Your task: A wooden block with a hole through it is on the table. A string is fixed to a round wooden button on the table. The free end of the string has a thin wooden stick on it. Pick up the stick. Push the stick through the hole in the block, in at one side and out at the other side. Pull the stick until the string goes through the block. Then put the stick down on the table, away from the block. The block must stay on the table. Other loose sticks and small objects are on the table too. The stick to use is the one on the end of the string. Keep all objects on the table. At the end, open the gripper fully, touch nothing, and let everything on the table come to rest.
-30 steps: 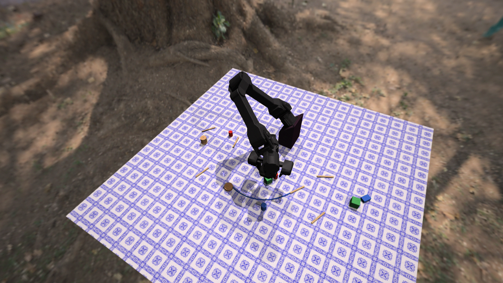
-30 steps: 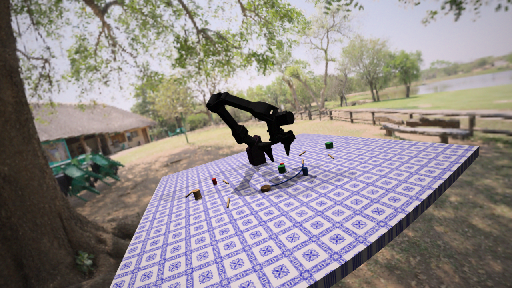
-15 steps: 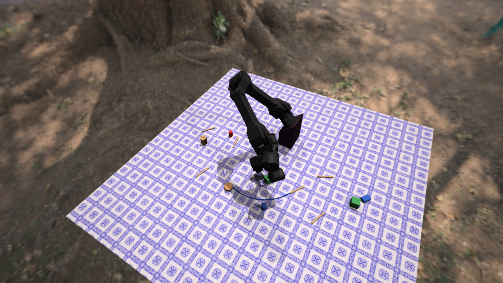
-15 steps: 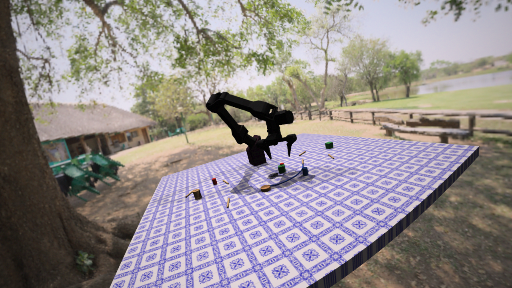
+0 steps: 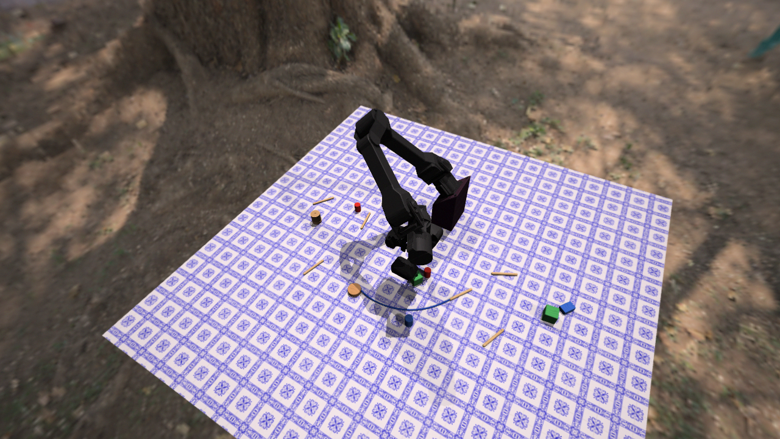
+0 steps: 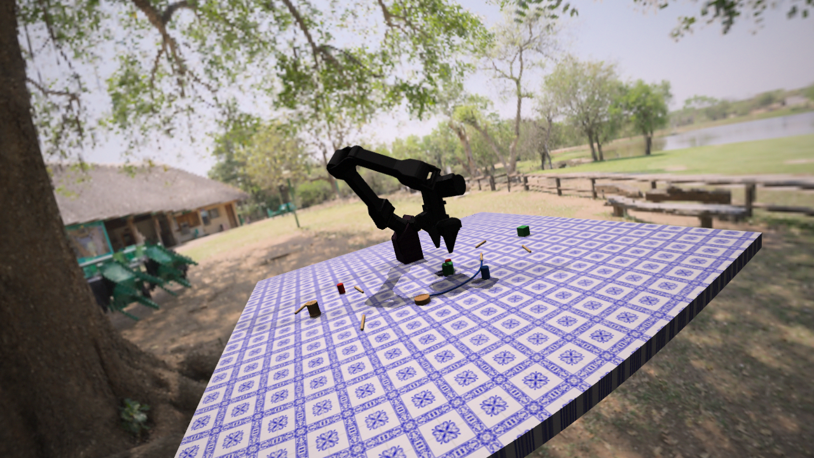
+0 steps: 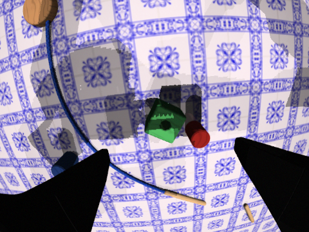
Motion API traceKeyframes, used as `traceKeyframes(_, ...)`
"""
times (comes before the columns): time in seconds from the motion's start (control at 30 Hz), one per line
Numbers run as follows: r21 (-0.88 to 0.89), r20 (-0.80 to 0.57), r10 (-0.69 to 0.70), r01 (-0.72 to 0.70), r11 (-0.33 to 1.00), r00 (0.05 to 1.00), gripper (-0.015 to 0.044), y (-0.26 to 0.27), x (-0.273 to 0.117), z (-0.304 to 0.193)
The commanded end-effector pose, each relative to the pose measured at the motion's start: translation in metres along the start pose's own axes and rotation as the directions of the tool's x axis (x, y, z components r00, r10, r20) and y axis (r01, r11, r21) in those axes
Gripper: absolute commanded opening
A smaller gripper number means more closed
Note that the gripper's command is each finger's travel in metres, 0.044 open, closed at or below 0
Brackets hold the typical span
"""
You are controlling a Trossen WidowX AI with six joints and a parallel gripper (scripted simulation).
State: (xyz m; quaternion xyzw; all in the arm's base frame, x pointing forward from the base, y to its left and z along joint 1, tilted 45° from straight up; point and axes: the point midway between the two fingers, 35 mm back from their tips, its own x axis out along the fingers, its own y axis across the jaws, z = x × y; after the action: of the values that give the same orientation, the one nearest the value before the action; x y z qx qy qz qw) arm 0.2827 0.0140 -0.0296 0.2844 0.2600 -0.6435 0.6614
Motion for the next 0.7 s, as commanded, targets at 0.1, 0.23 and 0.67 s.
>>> traceKeyframes(0.1, 0.491, -0.002, 0.000, 0.001, 0.871, 1.000, 0.0440, 0.0004, -0.0041, 0.0022)
traceKeyframes(0.23, 0.491, -0.002, 0.000, 0.001, 0.871, 1.000, 0.0440, 0.0004, -0.0041, 0.0022)
traceKeyframes(0.67, 0.491, -0.002, 0.000, 0.001, 0.871, 1.000, 0.0242, 0.0004, -0.0041, 0.0022)
